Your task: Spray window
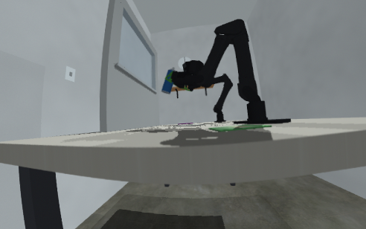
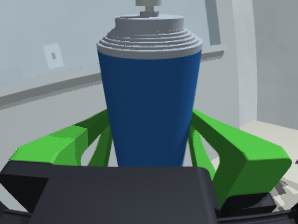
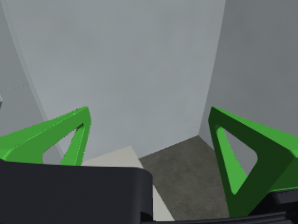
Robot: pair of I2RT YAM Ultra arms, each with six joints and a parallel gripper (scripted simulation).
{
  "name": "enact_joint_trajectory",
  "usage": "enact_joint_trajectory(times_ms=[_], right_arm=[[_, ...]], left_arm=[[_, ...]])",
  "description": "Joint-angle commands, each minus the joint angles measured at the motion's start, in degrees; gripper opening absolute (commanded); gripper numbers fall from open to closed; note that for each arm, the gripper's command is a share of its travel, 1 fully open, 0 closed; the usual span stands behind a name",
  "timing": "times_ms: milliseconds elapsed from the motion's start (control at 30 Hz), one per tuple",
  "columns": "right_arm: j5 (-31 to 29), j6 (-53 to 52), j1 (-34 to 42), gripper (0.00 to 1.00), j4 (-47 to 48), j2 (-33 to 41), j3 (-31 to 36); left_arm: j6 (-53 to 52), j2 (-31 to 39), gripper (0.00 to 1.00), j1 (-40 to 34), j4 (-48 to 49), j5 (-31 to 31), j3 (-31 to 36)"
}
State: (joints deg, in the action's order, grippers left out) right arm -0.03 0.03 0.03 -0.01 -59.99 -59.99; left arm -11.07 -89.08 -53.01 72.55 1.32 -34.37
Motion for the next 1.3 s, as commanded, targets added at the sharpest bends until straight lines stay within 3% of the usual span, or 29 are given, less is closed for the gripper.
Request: enact_joint_trajectory(times_ms=[0, 1267], right_arm=[[0.26, -0.23, -0.95, 1.00, -0.30, -0.09, -1.40], [0.26, -0.23, -0.95, 1.00, -0.30, -0.09, -1.40]], left_arm=[[0.48, 2.65, 0.00, -0.26, 3.09, 0.30, -2.33], [0.42, 4.03, 0.00, -0.16, 0.62, 0.22, -3.22]])
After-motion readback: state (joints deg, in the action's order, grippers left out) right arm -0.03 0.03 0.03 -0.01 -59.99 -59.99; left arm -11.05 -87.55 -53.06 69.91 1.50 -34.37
